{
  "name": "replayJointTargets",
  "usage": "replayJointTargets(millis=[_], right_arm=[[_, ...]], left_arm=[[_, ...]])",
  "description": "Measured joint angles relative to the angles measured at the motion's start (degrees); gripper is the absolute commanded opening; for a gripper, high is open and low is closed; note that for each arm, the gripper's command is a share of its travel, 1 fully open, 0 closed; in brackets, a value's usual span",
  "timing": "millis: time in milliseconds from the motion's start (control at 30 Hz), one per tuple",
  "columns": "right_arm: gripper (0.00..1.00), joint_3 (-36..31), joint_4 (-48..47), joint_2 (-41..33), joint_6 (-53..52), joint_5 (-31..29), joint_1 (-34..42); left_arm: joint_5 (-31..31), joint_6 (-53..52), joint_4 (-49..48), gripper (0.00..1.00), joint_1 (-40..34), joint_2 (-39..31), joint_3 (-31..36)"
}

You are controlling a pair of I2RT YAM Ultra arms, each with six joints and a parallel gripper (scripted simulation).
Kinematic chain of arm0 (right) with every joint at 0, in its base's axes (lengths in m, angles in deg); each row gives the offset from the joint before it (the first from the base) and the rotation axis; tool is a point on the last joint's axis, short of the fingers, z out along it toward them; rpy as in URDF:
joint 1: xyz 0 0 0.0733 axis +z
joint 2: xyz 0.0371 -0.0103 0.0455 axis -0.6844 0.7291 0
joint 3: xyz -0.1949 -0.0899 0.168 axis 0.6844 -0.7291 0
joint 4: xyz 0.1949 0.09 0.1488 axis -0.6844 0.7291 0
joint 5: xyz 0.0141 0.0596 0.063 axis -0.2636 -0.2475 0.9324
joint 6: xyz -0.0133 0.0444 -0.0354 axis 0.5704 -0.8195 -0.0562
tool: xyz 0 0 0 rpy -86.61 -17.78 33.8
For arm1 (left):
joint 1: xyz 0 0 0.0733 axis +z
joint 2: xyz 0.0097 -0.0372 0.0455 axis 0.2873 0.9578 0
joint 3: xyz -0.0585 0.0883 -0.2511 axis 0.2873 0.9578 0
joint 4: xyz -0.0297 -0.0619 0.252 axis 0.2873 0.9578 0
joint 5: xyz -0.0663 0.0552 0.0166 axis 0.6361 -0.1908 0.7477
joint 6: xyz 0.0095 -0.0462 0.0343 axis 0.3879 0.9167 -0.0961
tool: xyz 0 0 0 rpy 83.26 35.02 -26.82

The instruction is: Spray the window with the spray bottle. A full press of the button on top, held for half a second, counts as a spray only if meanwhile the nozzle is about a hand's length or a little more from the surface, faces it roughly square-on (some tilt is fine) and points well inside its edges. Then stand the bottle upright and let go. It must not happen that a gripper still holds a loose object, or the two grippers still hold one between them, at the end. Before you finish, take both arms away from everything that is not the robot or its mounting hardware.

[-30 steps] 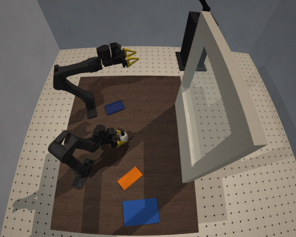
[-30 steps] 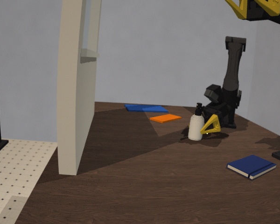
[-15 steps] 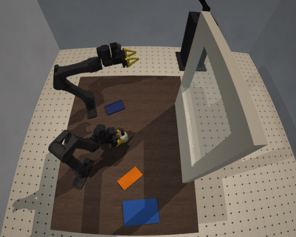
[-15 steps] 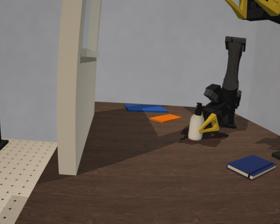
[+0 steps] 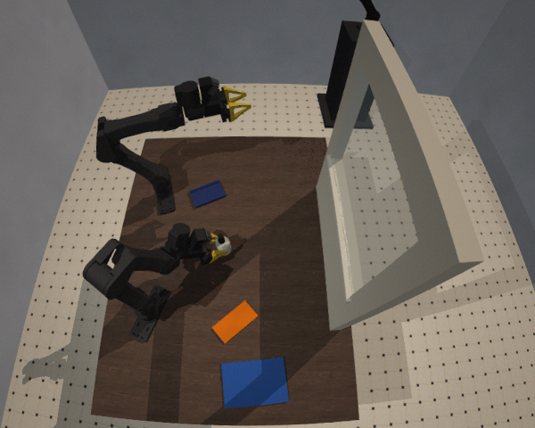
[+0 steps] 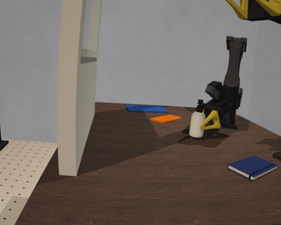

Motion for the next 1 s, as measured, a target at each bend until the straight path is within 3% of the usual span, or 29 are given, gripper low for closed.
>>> replayJointTargets(millis=[667,1000], right_arm=[[0.0,2.8,10.1,-7.7,0.0,0.0,0.0],[0.0,12.3,21.0,-7.0,-1.0,-1.2,-1.4]], left_arm=[[0.0,0.0,0.0,0.65,0.0,0.0,0.0],[0.0,0.0,0.0,0.65,0.0,0.0,0.0]])
